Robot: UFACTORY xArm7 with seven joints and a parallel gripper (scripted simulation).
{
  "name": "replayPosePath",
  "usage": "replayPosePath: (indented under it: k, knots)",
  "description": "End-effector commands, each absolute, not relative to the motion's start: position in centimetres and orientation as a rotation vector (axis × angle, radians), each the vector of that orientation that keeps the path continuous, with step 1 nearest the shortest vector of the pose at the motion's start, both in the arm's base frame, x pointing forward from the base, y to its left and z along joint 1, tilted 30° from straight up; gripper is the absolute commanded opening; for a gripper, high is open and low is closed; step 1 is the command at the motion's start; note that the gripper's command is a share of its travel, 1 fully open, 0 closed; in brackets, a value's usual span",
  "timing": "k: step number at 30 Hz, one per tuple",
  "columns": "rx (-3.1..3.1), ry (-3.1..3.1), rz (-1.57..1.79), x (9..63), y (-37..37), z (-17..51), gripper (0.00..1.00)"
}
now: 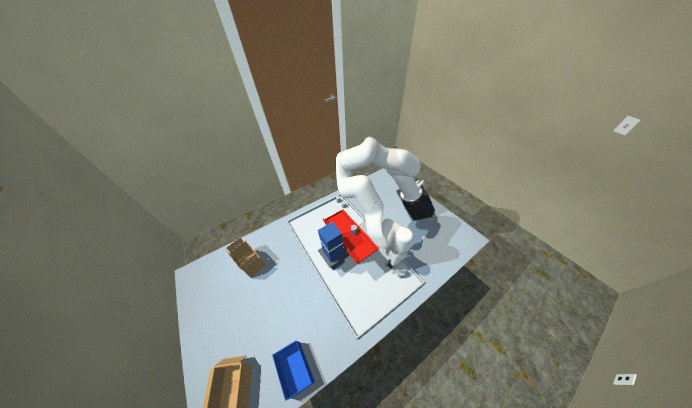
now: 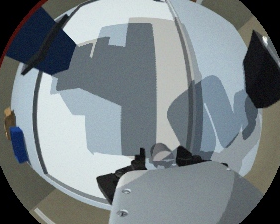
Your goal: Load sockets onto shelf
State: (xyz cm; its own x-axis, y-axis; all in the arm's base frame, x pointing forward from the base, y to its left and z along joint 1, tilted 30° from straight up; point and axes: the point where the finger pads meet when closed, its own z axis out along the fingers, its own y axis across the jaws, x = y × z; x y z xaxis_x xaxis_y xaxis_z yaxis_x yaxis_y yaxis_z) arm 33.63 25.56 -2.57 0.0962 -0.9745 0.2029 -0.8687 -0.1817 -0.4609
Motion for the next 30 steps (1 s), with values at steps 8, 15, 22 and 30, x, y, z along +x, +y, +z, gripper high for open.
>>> replayPosePath:
  k: [8, 15, 22, 30]
  knots:
    - [-2.147, 1.845, -0.689, 33.69, 25.69, -2.59, 0.0]
    - [-2.147, 1.845, -0.689, 33.69, 25.69, -2.59, 0.0]
    - [-2.147, 1.845, -0.689, 33.69, 25.69, -2.59, 0.0]
    - [-2.147, 1.845, -0.689, 33.69, 25.69, -2.59, 0.0]
